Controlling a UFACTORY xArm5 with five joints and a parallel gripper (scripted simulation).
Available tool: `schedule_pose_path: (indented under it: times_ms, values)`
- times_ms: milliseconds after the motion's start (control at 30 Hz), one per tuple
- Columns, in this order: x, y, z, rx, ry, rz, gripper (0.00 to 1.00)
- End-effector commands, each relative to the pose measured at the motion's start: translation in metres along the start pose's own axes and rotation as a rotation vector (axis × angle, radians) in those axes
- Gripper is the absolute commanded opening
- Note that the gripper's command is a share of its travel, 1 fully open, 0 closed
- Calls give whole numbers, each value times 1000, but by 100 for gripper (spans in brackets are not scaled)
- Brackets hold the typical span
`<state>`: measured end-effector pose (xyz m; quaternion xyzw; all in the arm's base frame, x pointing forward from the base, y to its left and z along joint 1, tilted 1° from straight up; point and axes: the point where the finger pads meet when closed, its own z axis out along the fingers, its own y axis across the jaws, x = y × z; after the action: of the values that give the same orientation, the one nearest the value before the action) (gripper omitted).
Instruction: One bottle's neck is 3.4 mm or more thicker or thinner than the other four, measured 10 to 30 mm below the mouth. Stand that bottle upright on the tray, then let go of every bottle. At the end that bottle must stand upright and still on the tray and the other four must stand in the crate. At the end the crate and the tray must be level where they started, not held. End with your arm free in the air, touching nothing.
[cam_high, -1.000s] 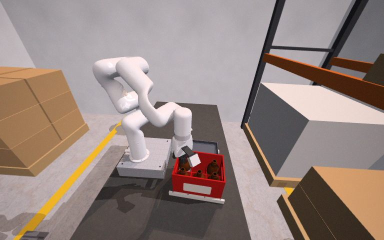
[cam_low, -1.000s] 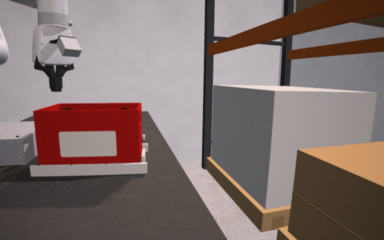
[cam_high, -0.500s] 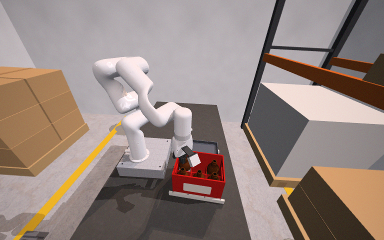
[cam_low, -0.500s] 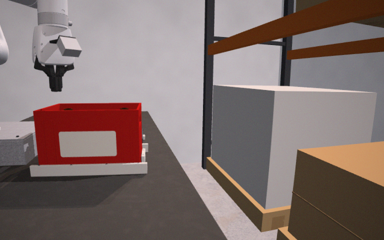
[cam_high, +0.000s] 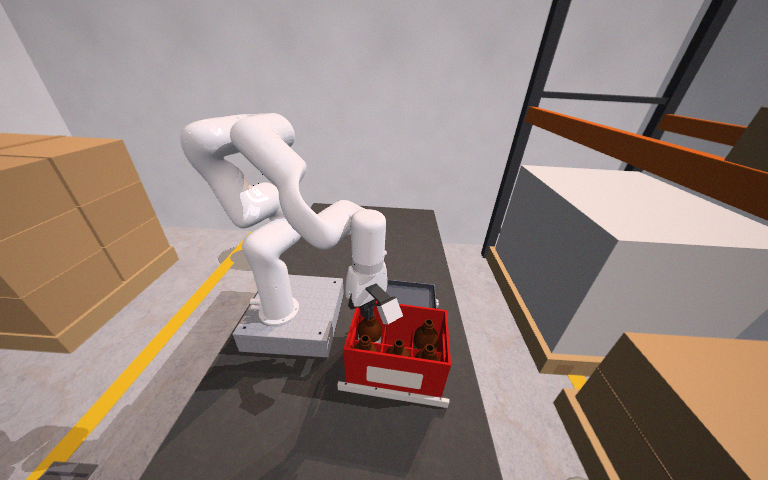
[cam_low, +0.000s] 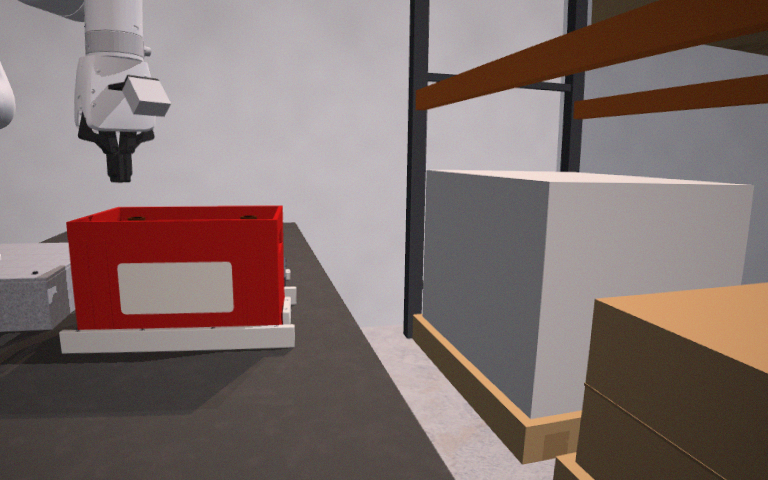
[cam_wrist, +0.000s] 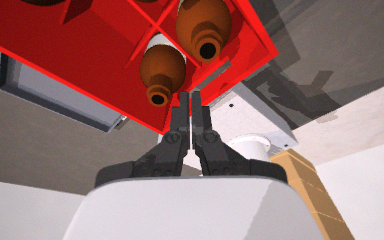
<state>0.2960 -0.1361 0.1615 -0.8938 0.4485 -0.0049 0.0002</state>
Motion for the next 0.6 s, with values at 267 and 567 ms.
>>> schedule_pose_path:
  times_ms: [267,567]
  values:
    - [-44,-42,-1,4,2,2,0]
    - [-44,-42,-1,4,2,2,65]
